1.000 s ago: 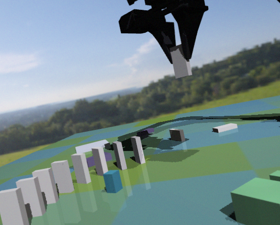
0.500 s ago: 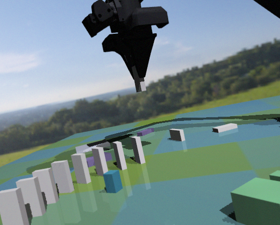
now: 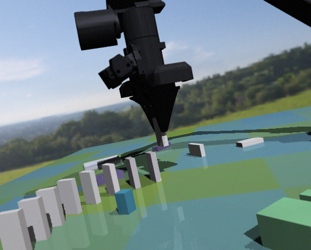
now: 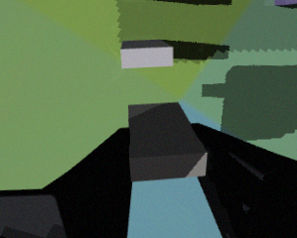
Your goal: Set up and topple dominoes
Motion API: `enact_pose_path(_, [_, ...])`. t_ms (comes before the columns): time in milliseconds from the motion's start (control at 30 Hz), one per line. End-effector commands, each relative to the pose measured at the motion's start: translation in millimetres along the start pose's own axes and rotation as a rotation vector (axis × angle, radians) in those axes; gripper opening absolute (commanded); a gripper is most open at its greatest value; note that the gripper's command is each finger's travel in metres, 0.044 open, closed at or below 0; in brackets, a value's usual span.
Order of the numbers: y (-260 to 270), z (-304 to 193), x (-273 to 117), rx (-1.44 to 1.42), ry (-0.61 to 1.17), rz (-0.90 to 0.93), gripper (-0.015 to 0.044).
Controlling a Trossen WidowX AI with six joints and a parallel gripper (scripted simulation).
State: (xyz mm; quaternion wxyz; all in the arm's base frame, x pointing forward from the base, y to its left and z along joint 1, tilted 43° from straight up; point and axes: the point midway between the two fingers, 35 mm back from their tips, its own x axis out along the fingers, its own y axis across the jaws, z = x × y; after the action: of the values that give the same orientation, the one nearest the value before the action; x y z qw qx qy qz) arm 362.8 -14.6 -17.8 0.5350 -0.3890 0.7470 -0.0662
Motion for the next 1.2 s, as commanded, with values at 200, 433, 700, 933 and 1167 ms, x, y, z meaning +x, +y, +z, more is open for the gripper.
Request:
enact_pose_path(200, [1.6, -9.1, 48.8, -0.004, 0.013, -0.005, 0.0107])
enact_pose_path(433, [1.7, -9.3, 49.6, -0.004, 0.013, -0.005, 0.0107])
enact_pose_path(700, [1.7, -9.3, 49.6, -0.004, 0.013, -0.005, 0.0160])
enact_pose_path(933, [1.7, -9.3, 49.6, -0.004, 0.013, -0.005, 0.0343])
enact_pose_path(1167, [1.5, -8.7, 47.1, -0.004, 0.013, -0.005, 0.0440])
